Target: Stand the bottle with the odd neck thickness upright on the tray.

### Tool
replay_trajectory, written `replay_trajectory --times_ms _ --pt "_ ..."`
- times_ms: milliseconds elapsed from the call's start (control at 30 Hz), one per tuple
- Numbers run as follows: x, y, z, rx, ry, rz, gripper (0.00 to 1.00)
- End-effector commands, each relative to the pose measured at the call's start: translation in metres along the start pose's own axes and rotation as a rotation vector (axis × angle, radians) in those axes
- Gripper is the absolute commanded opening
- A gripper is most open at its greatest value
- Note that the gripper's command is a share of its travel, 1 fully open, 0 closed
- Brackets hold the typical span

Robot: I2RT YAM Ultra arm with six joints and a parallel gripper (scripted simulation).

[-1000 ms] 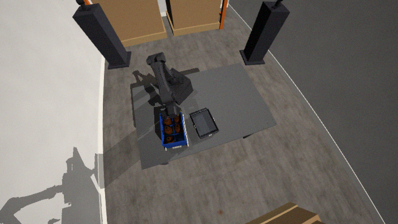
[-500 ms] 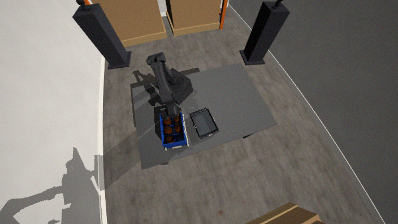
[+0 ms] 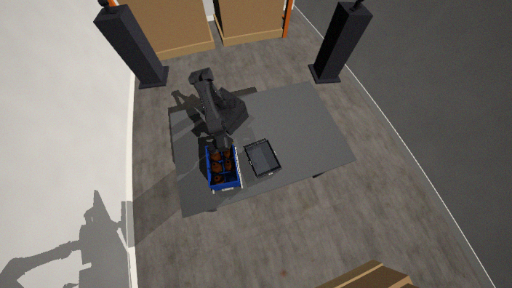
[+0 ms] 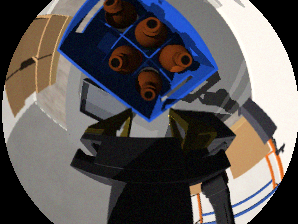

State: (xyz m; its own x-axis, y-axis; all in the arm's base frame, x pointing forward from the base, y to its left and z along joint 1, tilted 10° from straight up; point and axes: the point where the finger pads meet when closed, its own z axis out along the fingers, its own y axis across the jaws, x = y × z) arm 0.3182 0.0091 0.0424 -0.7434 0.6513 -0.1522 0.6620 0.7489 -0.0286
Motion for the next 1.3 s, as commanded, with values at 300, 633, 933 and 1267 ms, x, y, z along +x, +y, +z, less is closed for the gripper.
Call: replay_trajectory --times_ms 300,633,933,1267 --pt "-0.002 -0.001 0.018 0.000 -0.006 0.001 0.61" --pt "-0.004 0.003 0.018 -0.028 -0.031 -0.002 0.61" --pt "-0.008 0.004 0.028 -0.024 -0.028 0.006 0.61" --pt "-0.004 0.001 0.032 -0.017 -0.020 0.001 0.61"
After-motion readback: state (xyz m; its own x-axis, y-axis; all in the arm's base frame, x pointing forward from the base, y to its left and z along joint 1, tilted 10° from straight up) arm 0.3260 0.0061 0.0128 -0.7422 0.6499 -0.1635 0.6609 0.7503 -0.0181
